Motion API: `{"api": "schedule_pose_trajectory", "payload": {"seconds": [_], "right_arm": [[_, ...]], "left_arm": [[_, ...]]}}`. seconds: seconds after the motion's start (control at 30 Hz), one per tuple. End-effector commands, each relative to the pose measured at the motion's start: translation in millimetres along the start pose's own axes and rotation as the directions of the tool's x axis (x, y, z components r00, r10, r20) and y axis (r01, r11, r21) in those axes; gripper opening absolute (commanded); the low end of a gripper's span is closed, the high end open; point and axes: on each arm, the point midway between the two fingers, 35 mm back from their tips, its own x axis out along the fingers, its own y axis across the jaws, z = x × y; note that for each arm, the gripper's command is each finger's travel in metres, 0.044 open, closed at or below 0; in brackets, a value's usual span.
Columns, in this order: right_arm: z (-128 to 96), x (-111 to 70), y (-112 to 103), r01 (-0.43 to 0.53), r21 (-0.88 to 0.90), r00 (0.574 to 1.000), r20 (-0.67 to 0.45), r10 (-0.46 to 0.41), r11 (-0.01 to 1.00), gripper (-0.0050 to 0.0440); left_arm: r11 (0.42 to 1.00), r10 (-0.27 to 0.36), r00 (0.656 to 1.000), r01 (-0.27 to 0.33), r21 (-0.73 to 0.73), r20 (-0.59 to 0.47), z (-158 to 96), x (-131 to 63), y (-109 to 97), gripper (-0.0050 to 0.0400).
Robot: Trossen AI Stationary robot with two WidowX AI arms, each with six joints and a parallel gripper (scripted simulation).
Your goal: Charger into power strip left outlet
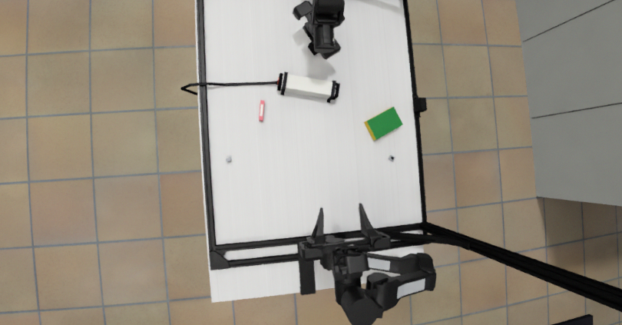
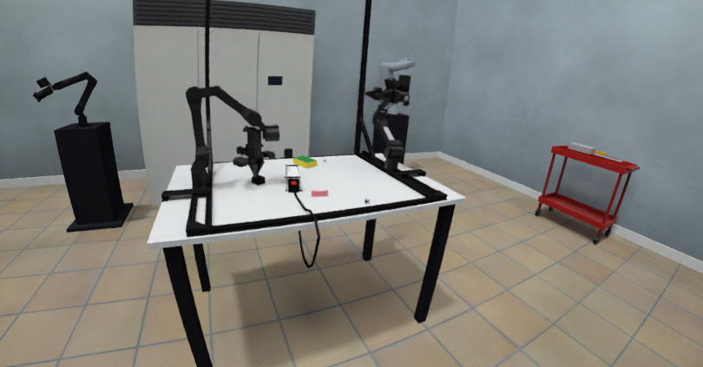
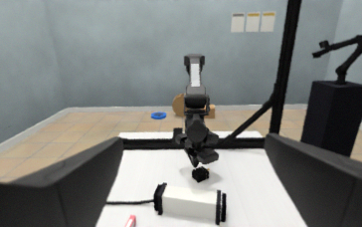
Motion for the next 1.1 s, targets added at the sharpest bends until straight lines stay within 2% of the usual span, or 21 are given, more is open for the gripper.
{"api": "schedule_pose_trajectory", "payload": {"seconds": [0.0, 0.13, 0.3, 0.33, 1.07], "right_arm": [[-1.8, -2.9, -3.3, 0.016, 0.001, 1.0, -0.011, -0.016, 1.0, -0.005], [0.4, 2.2, -0.5, 0.0, 0.003, 1.0, -0.001, 0.0, 1.0, -0.005], [0.3, 3.2, -0.2, 0.0, 0.003, 1.0, -0.001, 0.0, 1.0, -0.005], [-1.8, -1.2, -3.1, 0.016, 0.001, 1.0, -0.011, -0.016, 1.0, -0.005], [0.0, 6.6, 0.6, 0.0, 0.001, 1.0, -0.001, 0.0, 1.0, -0.005]], "left_arm": [[1.0, -0.001, 1.0, 0.001, 0.006, 0.001, 2.4, -0.2, -0.9, 0.04], [1.0, -0.001, 1.0, 0.001, 0.006, 0.001, 2.4, -0.2, -0.9, 0.04], [1.0, -0.001, 1.0, 0.001, 0.006, 0.001, 2.4, -0.2, -0.9, 0.04], [1.0, -0.001, 1.0, 0.001, 0.006, 0.001, 2.4, -0.2, -0.9, 0.04], [1.0, -0.001, 1.0, 0.001, 0.006, 0.001, 2.4, -0.2, -0.9, 0.04]]}}
